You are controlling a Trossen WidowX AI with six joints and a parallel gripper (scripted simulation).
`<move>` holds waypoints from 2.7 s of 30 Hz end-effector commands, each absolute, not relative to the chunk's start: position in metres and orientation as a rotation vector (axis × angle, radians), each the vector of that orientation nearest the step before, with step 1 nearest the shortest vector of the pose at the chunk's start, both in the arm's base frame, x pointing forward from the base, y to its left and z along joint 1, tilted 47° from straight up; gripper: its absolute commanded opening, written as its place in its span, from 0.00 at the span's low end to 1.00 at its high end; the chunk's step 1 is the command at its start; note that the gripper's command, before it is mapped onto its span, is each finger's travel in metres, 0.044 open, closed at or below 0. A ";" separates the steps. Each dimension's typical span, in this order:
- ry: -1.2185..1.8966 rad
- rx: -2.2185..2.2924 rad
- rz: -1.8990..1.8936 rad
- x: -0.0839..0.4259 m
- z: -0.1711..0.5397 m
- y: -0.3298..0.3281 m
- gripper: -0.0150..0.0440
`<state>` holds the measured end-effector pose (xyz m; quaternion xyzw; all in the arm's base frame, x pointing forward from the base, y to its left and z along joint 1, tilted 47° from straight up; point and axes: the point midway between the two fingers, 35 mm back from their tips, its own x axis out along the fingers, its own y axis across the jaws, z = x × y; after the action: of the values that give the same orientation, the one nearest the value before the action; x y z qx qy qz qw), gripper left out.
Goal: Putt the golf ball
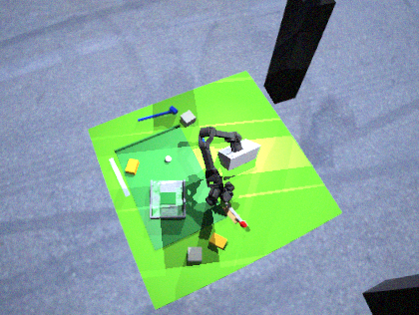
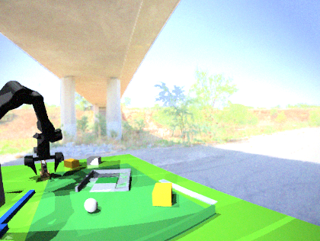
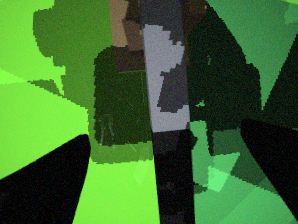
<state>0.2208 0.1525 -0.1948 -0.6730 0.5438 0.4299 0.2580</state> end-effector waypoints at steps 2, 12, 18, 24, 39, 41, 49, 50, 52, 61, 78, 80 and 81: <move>1.475 -1.825 1.166 0.221 -0.195 0.152 0.96; 1.475 -1.825 1.166 0.221 -0.195 0.152 0.51; 1.475 -1.825 1.166 0.221 -0.195 0.152 0.34; 1.475 -1.825 1.166 0.221 -0.194 0.153 0.25; 1.477 -1.820 1.175 0.208 -0.125 0.224 0.25; 1.474 -1.832 1.171 0.209 -0.132 0.218 0.25; 1.533 -1.676 0.906 0.233 -0.092 0.198 0.25; 1.539 -1.654 0.870 0.235 -0.087 0.195 0.25; 1.550 -1.609 0.798 0.241 -0.076 0.189 0.25; 1.574 -1.400 0.484 0.260 -0.030 0.156 0.25; 1.520 -0.986 -0.078 0.272 0.052 0.081 0.25; 1.505 -0.936 -0.141 0.272 0.061 0.072 0.25; 1.498 -0.912 -0.172 0.271 0.065 0.067 0.25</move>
<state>0.2736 0.0794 0.0535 -0.4227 0.6603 -0.0400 0.6194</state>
